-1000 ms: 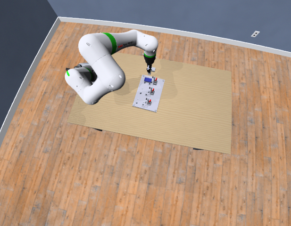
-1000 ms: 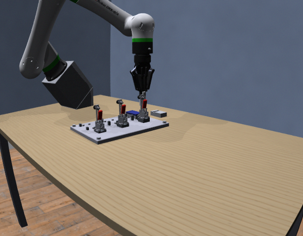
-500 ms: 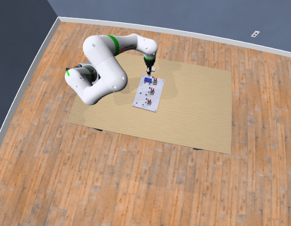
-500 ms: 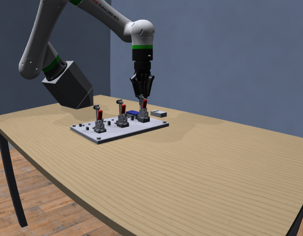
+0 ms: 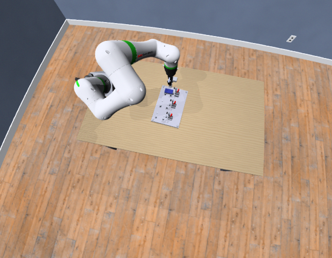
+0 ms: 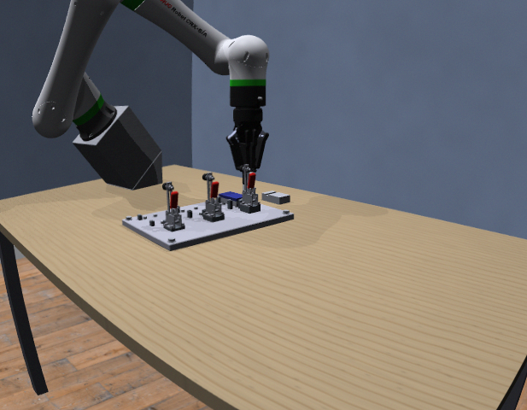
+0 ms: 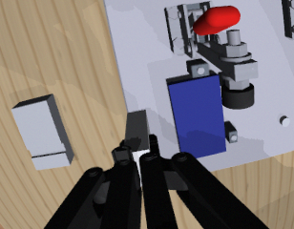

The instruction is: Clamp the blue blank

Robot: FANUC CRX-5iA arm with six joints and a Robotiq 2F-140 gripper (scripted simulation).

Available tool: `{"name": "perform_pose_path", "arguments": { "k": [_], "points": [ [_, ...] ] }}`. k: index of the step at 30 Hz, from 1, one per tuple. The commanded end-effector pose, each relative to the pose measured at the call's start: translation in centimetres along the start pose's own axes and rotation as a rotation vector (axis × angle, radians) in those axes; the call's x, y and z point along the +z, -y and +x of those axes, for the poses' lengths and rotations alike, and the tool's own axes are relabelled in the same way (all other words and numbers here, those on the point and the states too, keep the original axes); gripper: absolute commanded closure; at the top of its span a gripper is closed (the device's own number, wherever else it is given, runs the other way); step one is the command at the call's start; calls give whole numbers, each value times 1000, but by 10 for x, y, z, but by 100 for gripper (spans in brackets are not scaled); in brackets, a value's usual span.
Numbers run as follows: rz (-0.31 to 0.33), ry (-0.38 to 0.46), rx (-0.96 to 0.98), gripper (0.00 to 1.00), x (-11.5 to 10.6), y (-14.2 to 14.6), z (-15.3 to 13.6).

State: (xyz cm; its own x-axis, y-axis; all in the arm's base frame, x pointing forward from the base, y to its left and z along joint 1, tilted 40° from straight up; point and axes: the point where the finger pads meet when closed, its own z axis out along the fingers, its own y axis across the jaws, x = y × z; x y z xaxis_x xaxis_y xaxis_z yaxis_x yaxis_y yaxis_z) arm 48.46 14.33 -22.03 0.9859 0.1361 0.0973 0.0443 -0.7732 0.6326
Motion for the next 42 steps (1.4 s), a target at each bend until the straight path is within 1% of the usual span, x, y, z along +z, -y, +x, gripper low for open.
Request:
{"name": "perform_pose_path", "arguments": {
  "k": [1, 16, 42],
  "points": [
    [0, 0, 0, 100, 0, 0, 0],
    [0, 0, 0, 100, 5, 0, 0],
    [0, 0, 0, 100, 5, -4, 0]
  ]
}}
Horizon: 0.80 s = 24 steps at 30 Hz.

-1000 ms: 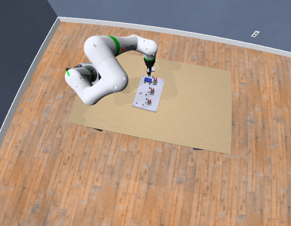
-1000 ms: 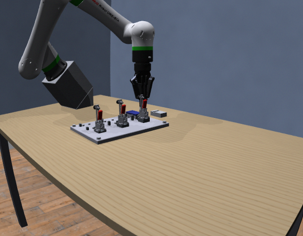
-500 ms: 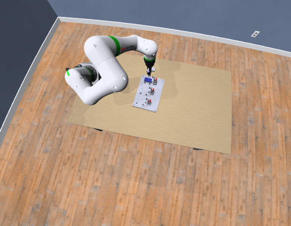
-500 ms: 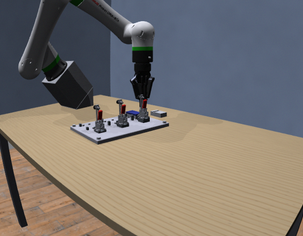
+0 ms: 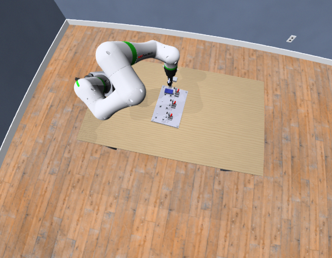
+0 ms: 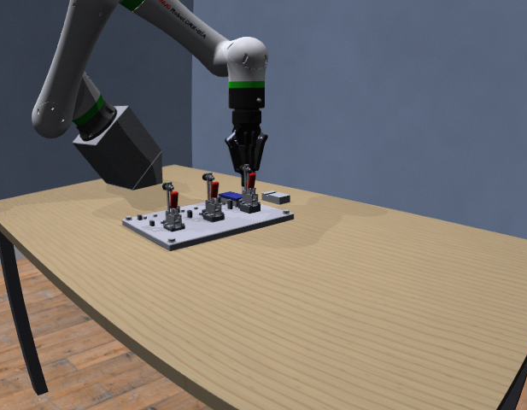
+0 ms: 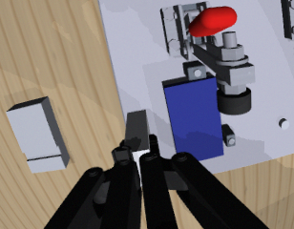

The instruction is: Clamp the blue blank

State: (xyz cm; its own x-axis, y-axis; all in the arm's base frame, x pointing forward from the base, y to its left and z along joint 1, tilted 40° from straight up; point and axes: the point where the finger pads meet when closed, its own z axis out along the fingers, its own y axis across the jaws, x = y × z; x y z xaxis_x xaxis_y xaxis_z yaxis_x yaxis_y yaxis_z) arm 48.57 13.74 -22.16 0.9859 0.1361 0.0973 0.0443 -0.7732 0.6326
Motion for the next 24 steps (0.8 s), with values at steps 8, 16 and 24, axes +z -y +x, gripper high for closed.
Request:
{"name": "perform_pose_path", "arguments": {
  "k": [8, 16, 24],
  "points": [
    [0, 0, 0, 100, 0, -1, 0],
    [0, 0, 0, 100, 0, -4, 0],
    [0, 0, 0, 100, 0, -4, 0]
  ]
}}
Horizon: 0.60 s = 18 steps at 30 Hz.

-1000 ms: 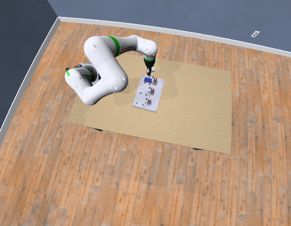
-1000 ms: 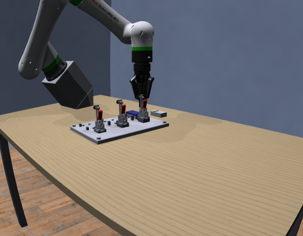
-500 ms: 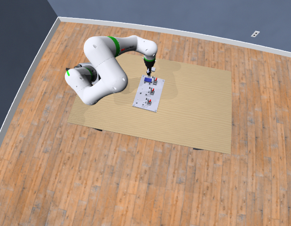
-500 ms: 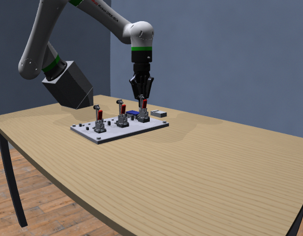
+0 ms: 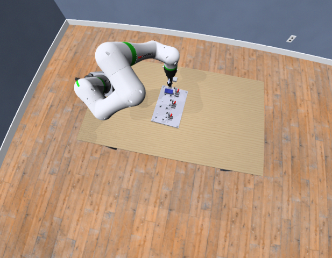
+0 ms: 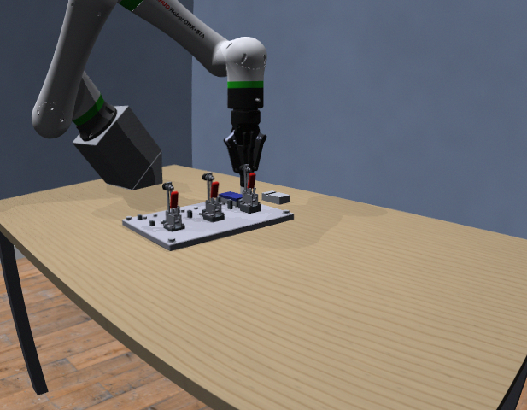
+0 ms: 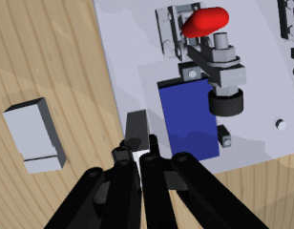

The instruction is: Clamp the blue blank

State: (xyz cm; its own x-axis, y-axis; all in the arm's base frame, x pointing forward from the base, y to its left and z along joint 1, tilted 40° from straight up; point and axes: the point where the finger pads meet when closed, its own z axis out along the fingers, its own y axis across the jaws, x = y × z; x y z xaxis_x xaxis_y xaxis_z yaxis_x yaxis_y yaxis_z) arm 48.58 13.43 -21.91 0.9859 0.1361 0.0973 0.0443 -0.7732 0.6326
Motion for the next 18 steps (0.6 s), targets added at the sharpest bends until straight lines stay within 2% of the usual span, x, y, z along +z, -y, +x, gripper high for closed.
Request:
{"name": "perform_pose_path", "arguments": {
  "k": [1, 18],
  "points": [
    [0, 0, 0, 100, 0, 0, 0],
    [0, 0, 0, 100, 0, -4, 0]
  ]
}}
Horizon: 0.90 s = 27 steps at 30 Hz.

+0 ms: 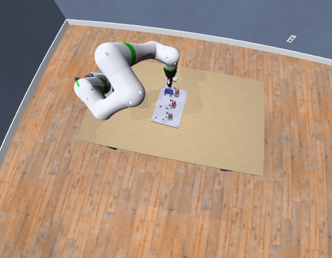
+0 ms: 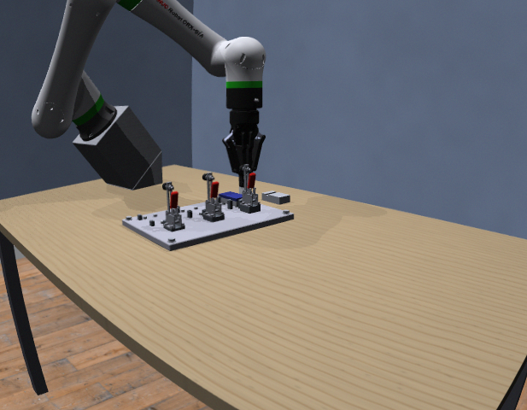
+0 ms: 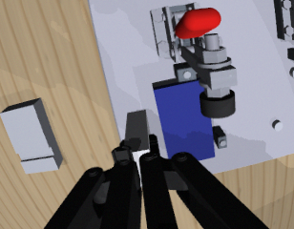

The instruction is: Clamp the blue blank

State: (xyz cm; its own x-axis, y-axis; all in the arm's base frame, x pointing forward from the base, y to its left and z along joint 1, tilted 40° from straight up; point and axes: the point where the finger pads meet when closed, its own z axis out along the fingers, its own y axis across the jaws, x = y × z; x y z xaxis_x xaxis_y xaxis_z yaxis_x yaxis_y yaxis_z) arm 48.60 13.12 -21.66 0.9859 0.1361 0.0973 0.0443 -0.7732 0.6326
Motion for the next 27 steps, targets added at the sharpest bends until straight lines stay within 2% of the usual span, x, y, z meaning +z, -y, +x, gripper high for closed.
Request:
{"name": "perform_pose_path", "arguments": {
  "k": [1, 27],
  "points": [
    [0, 0, 0, 100, 0, 0, 0],
    [0, 0, 0, 100, 0, -8, 0]
  ]
}}
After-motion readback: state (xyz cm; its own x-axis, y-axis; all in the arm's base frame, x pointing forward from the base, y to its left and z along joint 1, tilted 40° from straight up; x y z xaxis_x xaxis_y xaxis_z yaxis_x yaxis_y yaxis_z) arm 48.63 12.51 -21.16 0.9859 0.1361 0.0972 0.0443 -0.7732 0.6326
